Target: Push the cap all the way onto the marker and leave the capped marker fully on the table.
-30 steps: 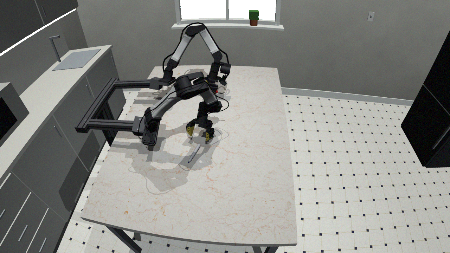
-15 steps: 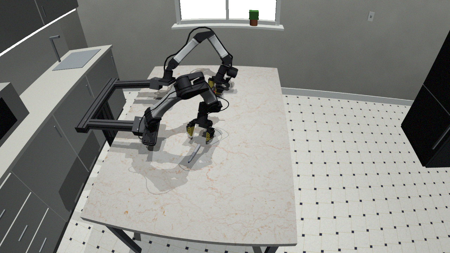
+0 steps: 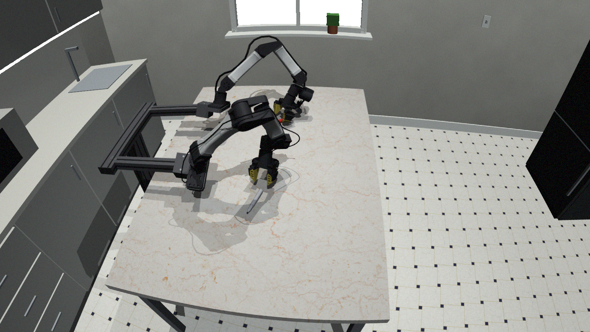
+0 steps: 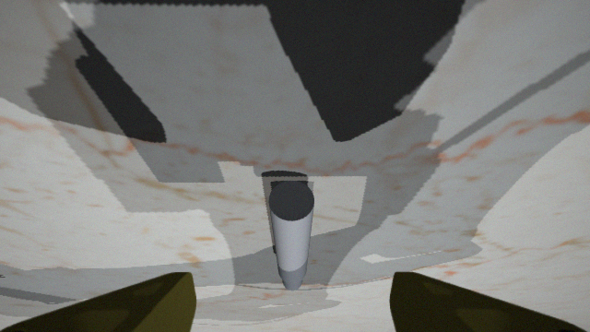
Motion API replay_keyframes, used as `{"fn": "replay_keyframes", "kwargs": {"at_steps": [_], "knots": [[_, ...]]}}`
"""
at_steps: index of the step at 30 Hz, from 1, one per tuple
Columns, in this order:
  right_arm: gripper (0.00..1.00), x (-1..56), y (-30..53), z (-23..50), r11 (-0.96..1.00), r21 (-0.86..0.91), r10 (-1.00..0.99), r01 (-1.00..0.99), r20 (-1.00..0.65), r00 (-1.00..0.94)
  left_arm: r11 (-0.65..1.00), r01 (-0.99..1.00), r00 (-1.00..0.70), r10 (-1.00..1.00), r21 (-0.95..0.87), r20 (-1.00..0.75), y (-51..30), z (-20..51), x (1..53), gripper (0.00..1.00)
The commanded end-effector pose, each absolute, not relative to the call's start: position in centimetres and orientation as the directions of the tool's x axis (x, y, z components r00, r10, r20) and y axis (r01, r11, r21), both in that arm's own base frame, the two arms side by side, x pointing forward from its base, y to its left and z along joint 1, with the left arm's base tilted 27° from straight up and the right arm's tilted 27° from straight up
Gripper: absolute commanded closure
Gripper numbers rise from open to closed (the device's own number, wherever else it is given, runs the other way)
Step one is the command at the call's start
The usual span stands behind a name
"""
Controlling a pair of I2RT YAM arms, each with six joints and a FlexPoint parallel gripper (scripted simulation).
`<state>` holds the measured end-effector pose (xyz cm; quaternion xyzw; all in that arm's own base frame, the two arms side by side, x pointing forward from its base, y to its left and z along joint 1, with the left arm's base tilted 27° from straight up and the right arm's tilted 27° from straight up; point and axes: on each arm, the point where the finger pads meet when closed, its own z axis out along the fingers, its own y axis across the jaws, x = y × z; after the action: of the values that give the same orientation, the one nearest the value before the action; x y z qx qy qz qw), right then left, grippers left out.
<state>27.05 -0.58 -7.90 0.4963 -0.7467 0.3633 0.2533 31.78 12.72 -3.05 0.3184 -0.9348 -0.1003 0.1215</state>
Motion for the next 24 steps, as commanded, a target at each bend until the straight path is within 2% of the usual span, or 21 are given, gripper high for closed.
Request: {"fn": "replay_keyframes", "kwargs": {"at_steps": [1,12,15,16,24], "knots": [[0.37,27.2,-1.8,-8.7,0.231,-0.292,-0.553,-0.928,0.745,-0.372,0.778,-0.564,-0.762,-0.62,0.278,0.187,12.8,-1.9,32.2,0.0],[0.37,27.0,-1.9,-8.4,0.246,-0.29,-0.552,-0.925,0.743,-0.379,0.774,-0.577,-0.771,-0.622,0.261,0.139,13.5,-0.1,34.8,0.0],[0.37,27.0,-1.9,-8.4,0.246,-0.29,-0.552,-0.925,0.743,-0.379,0.774,-0.578,-0.772,-0.621,0.258,0.133,13.6,-0.3,35.0,0.33],[0.37,26.9,-2.2,-8.7,0.245,-0.285,-0.547,-0.927,0.748,-0.375,0.773,-0.583,-0.774,-0.622,0.252,0.116,13.6,0.4,35.2,0.36],[0.37,27.2,-3.3,-9.6,0.241,-0.284,-0.545,-0.928,0.751,-0.372,0.774,-0.577,-0.772,-0.621,0.26,0.133,14.1,-1.6,34.3,0.36]]}}
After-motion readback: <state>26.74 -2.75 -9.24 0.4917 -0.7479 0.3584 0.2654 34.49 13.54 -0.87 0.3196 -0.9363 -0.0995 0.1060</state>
